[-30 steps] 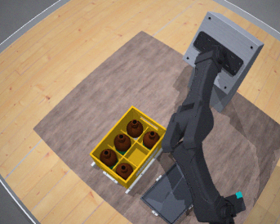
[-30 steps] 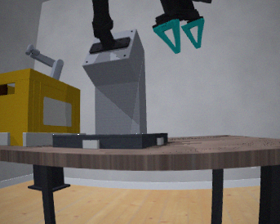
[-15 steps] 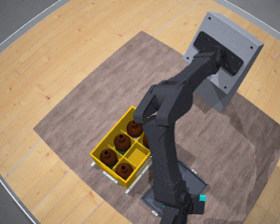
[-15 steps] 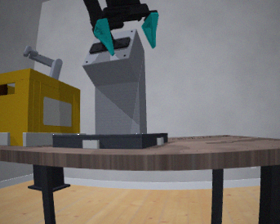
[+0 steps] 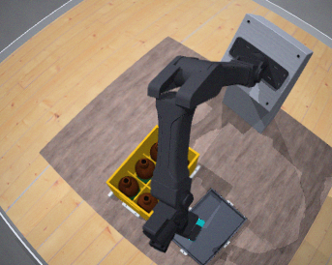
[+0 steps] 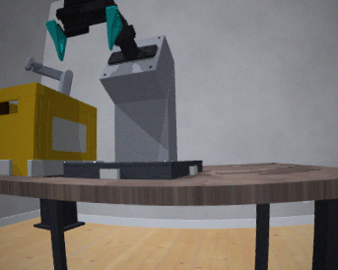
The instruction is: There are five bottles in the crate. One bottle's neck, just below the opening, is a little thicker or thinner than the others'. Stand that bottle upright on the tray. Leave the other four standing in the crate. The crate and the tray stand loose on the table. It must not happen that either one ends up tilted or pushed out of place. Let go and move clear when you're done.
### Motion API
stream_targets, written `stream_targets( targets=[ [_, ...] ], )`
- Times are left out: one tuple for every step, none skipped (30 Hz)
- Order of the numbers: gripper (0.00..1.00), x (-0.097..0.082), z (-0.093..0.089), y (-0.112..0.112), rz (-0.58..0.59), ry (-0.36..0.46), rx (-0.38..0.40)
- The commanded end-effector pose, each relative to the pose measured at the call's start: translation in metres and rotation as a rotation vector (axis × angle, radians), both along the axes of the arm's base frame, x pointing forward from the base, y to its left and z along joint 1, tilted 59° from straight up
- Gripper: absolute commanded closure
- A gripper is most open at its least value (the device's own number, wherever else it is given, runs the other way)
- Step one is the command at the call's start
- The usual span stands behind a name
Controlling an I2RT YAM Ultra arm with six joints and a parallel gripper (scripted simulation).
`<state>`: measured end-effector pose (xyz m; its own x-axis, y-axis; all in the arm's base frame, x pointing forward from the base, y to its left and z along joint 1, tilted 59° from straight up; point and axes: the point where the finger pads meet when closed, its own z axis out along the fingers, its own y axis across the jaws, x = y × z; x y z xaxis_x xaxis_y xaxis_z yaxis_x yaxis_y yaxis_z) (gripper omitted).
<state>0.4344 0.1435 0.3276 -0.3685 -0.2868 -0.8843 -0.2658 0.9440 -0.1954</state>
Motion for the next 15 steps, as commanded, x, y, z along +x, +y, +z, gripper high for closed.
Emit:
stream_targets(
  targets=[
    [0.00, -0.002, 0.028, -0.004, 0.008, -0.102, 0.089],
    [0.00, -0.004, 0.034, -0.017, -0.013, -0.126, 0.108],
    [0.00, -0.008, 0.042, -0.037, -0.046, -0.166, 0.137],
    [0.00, -0.009, 0.044, -0.041, -0.053, -0.174, 0.143],
    [0.00, -0.013, 0.049, -0.054, -0.075, -0.202, 0.161],
    [0.00, -0.015, 0.052, -0.062, -0.087, -0.219, 0.171],
    [0.00, -0.016, 0.053, -0.064, -0.090, -0.223, 0.173],
    [0.00, -0.020, 0.058, -0.077, -0.111, -0.253, 0.190],
    [0.00, -0.024, 0.061, -0.085, -0.125, -0.272, 0.199],
    [0.00, -0.024, 0.061, -0.085, -0.125, -0.272, 0.200],
    [0.00, -0.031, 0.067, -0.101, -0.151, -0.311, 0.218],
    [0.00, -0.033, 0.069, -0.104, -0.158, -0.322, 0.222],
    [0.00, -0.040, 0.074, -0.117, -0.178, -0.355, 0.235],
    [0.00, -0.043, 0.076, -0.122, -0.188, -0.370, 0.240],
    [0.00, -0.049, 0.079, -0.132, -0.204, -0.398, 0.249]
  ],
)
